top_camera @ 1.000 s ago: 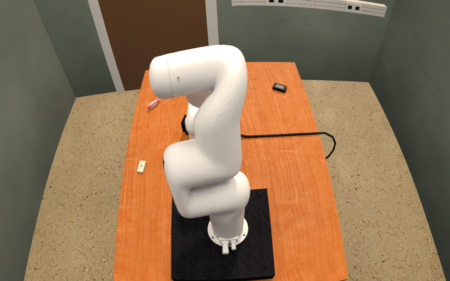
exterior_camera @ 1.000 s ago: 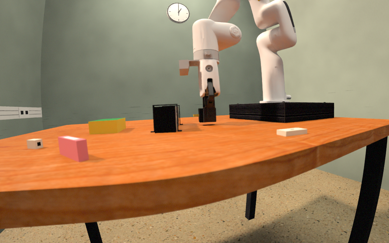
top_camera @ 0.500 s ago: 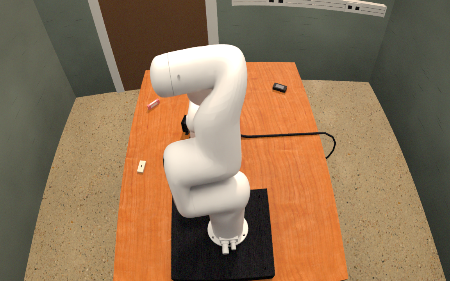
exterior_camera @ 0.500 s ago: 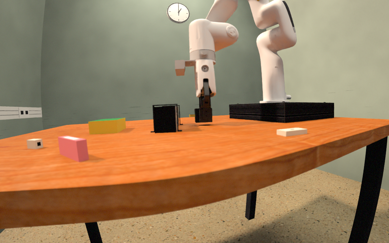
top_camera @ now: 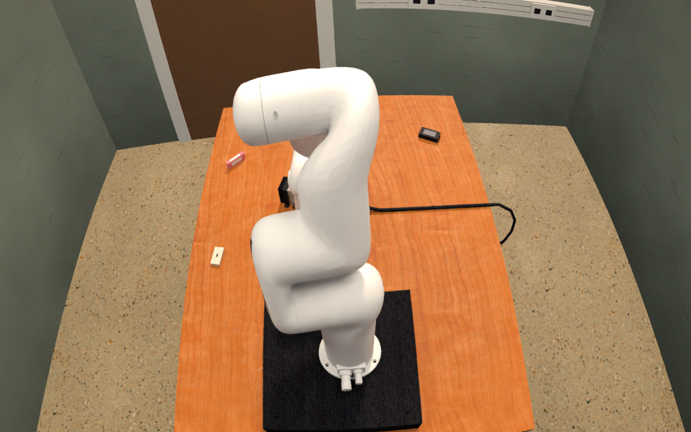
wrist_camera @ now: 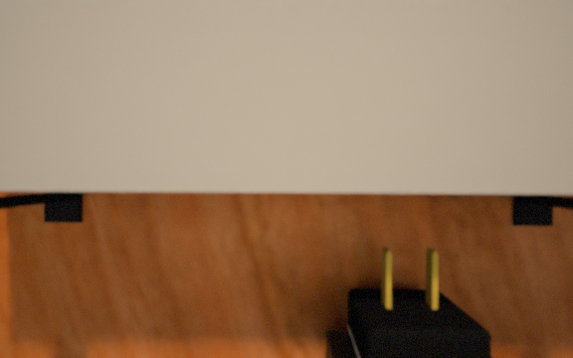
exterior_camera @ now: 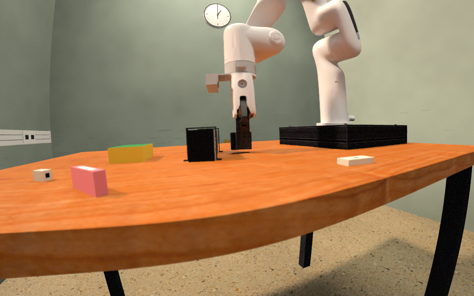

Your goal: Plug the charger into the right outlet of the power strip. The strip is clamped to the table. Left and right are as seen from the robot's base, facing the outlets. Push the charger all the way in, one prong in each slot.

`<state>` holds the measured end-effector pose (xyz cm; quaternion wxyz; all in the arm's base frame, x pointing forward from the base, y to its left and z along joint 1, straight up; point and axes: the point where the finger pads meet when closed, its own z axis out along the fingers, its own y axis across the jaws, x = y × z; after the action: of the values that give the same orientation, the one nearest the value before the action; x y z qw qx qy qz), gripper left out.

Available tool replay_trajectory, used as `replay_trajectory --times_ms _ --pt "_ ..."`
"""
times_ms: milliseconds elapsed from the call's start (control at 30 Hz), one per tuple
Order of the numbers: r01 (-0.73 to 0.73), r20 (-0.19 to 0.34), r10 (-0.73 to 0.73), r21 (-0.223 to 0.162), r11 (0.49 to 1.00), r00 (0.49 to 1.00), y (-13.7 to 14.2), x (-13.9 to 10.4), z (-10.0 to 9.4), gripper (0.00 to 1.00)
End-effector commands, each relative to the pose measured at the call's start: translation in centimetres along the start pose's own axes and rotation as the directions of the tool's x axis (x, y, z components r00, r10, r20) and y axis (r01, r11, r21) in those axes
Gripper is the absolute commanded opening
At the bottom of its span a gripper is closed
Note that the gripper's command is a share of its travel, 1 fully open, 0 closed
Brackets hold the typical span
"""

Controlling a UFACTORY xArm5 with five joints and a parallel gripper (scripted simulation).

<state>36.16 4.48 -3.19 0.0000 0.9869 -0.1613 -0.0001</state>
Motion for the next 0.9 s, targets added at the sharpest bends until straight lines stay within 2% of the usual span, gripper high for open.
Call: replay_trajectory --times_ms 0,867 --pt "0.000 -0.003 0.000 0.001 1.000 1.000 -0.05 0.53 -0.07 0.00" --pt "0.000 -0.003 0.000 0.001 1.000 1.000 -0.04 1.32 -0.05 0.00"
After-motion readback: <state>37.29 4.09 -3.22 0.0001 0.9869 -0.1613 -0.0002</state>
